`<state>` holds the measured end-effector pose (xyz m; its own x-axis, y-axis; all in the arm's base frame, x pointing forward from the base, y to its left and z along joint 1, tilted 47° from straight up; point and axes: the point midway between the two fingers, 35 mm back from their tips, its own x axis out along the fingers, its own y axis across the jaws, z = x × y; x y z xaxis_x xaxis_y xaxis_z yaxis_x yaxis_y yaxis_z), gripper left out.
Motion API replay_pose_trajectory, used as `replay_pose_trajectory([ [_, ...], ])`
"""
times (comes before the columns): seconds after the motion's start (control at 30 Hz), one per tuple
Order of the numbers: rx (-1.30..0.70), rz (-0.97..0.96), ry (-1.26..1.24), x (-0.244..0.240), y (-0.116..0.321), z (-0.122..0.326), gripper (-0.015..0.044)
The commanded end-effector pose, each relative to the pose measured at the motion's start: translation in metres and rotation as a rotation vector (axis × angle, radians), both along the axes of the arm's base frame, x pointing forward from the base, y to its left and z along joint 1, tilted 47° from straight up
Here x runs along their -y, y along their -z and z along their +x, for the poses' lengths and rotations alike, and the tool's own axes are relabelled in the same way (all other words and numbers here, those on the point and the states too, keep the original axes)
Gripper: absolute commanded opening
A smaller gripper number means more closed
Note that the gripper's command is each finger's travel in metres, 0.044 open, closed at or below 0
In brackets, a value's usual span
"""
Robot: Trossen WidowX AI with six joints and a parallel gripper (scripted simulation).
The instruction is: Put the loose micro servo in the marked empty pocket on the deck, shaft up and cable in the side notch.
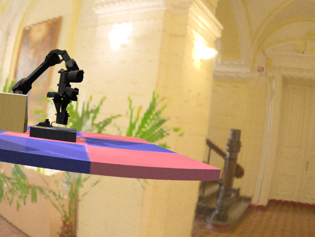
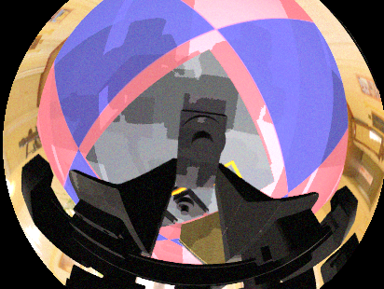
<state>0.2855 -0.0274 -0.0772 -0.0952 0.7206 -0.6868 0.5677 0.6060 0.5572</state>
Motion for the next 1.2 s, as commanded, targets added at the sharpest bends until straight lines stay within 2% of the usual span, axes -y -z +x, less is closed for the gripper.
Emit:
replay_pose_trajectory([
  [0.0, 0.088, 0.006, -0.077, 0.003, 0.0, 0.001, 0.0],
  [0.57, 0.487, 0.057, -0.46, 0.003, 0.0, 0.001, 0.0],
  [0.8, 0.491, 0.058, -0.464, 0.004, 0.0, -0.006, 0.0],
  [1.17, 0.488, 0.057, -0.464, 0.01, 0.0, -0.055, 0.0],
])
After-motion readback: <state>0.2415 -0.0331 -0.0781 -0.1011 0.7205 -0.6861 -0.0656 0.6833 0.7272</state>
